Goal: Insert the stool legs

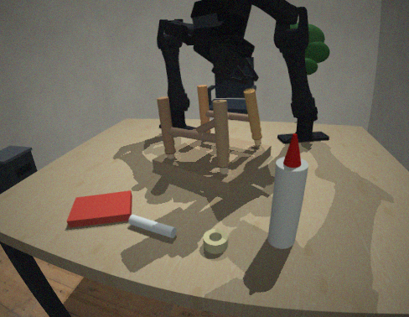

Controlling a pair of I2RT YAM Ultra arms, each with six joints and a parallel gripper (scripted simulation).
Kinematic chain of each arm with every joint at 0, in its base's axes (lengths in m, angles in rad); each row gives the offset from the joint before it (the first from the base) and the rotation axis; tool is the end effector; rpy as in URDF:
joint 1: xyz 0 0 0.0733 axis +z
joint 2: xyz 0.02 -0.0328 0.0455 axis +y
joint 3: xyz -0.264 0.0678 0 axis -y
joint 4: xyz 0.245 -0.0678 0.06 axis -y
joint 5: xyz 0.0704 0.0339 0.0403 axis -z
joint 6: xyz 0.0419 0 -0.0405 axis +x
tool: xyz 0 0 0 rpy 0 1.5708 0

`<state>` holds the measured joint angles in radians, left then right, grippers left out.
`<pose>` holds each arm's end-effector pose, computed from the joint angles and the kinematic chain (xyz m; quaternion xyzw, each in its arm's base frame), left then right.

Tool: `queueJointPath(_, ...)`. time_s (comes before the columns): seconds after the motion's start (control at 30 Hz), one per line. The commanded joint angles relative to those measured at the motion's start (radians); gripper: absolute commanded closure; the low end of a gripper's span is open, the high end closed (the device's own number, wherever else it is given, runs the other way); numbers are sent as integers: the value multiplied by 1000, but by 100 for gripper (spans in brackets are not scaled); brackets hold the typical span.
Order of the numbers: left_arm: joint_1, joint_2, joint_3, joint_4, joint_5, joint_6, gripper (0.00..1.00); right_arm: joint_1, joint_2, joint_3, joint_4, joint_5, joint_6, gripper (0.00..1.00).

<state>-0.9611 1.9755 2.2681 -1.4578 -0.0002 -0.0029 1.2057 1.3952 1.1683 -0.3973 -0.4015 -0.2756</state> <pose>0.2216 -0.3153 0.3863 0.4515 0.8692 -0.0933 0.1785 0.0959 0.2999 0.3182 -0.6556 0.5824 0.3590 0.3196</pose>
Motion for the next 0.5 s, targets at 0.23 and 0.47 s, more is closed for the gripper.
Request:
queueJointPath(0.23,9,-44,-69,55,0,5,100,-1,-15,15,7,-15,-4,31)
queueJointPath(0.47,9,-69,-138,100,-2,5,100,-1,-15,15,7,-15,-4,31)
